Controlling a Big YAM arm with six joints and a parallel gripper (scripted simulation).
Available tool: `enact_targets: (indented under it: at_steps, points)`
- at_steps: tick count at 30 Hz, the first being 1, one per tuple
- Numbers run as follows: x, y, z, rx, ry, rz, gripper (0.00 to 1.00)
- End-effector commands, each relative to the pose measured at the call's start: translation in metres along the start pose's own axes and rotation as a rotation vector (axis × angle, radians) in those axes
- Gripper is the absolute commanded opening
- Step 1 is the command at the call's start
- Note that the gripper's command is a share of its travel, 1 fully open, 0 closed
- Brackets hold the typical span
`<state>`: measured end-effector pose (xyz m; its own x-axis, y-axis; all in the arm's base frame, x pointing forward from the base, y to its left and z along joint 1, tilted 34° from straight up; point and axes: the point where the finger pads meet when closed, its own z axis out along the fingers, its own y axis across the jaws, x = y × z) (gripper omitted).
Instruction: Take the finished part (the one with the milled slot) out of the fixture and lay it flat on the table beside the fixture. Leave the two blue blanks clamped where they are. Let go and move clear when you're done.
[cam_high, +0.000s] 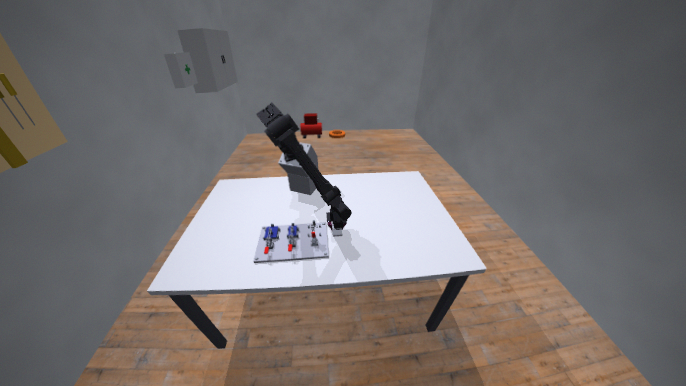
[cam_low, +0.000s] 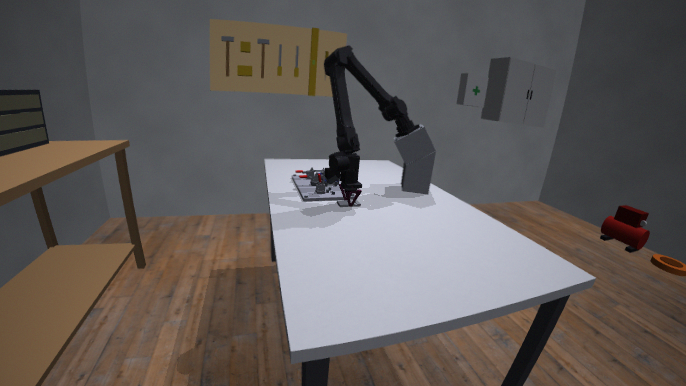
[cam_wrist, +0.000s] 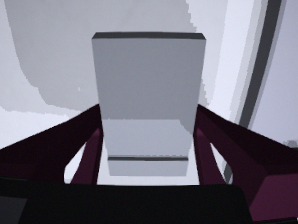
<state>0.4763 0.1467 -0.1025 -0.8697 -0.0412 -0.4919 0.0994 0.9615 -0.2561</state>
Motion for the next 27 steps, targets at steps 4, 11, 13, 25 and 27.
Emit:
enact_targets:
  at_steps: [4,11,13,25,27]
  points:
    - [-0.0109,0.0011,-0.0094,-0.013,-0.031,0.008,0.0]
    - [-0.011,0.0011,-0.0094,-0.013,-0.031,0.009,0.0]
    - [-0.0111,0.0012,-0.0094,-0.013,-0.031,0.009,0.0]
    - [-0.013,0.0021,-0.0099,-0.012,-0.029,0.008,0.0]
    - [-0.0136,0.0023,-0.0101,-0.012,-0.028,0.007,0.0]
